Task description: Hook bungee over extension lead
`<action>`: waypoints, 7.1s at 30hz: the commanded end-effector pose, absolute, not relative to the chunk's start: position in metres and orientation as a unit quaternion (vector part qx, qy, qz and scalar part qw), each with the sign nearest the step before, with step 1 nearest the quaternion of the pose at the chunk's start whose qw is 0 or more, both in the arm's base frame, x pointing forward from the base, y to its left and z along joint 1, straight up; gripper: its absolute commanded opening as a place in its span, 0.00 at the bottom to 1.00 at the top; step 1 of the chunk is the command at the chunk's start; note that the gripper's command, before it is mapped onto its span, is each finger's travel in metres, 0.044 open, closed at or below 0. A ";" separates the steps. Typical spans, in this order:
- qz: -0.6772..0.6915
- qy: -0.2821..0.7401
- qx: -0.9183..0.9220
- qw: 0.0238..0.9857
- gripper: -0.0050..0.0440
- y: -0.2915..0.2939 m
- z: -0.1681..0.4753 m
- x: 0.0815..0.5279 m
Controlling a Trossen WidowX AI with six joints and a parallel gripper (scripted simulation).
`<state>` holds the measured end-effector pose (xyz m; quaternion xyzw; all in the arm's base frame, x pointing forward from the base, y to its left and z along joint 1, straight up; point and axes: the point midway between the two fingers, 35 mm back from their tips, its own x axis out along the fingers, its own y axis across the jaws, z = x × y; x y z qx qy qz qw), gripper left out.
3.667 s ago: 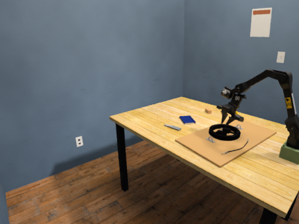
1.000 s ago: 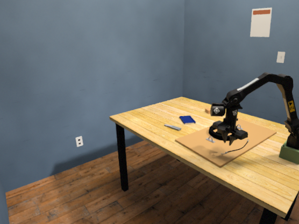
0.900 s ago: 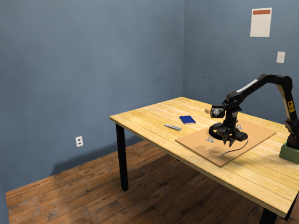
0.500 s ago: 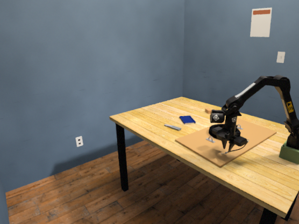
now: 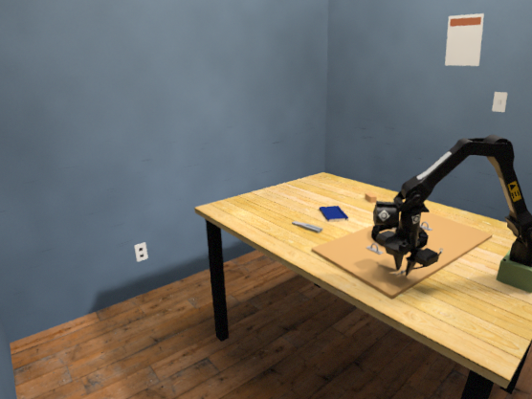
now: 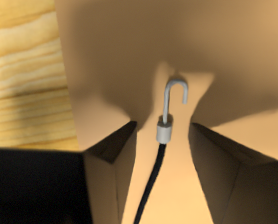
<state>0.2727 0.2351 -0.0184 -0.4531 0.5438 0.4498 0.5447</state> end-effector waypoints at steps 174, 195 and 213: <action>0.382 0.452 -0.534 0.603 0.00 0.173 0.002 0.385; 0.381 0.452 -0.535 0.604 0.00 0.170 0.003 0.384; 0.379 0.453 -0.534 0.604 0.00 0.166 0.002 0.390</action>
